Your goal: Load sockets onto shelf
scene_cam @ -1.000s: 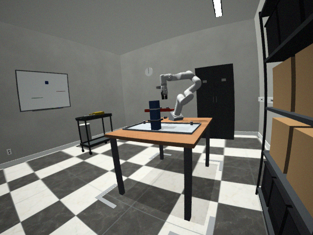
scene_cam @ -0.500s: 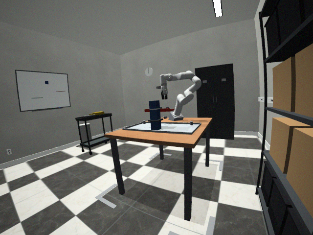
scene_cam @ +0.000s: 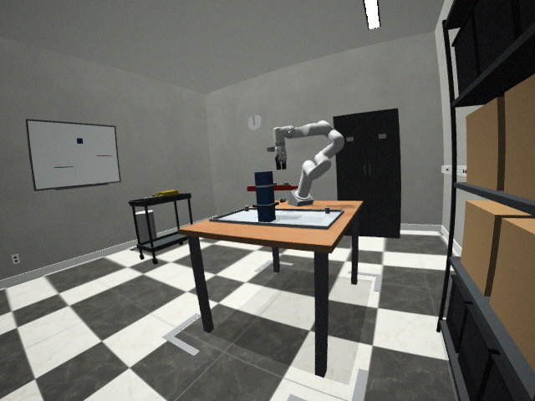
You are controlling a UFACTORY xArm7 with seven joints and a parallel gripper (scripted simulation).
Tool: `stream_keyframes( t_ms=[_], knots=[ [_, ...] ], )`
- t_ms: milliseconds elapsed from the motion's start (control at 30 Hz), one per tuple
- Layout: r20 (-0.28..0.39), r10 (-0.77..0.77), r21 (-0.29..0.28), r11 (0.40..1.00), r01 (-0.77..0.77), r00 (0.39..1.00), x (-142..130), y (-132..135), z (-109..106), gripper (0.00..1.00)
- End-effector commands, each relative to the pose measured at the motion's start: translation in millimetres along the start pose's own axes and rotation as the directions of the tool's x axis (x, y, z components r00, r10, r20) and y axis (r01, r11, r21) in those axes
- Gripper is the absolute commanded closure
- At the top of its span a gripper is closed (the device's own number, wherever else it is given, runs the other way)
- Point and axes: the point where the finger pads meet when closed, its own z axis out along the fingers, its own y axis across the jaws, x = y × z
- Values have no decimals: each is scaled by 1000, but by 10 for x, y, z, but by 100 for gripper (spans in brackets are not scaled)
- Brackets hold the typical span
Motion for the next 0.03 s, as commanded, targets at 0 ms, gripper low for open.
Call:
stream_keyframes(
  t_ms=[0],
  knots=[
    [-2, 0, 2, 1000, 0, 1000, 4, -5, -13, 0]
  ],
)
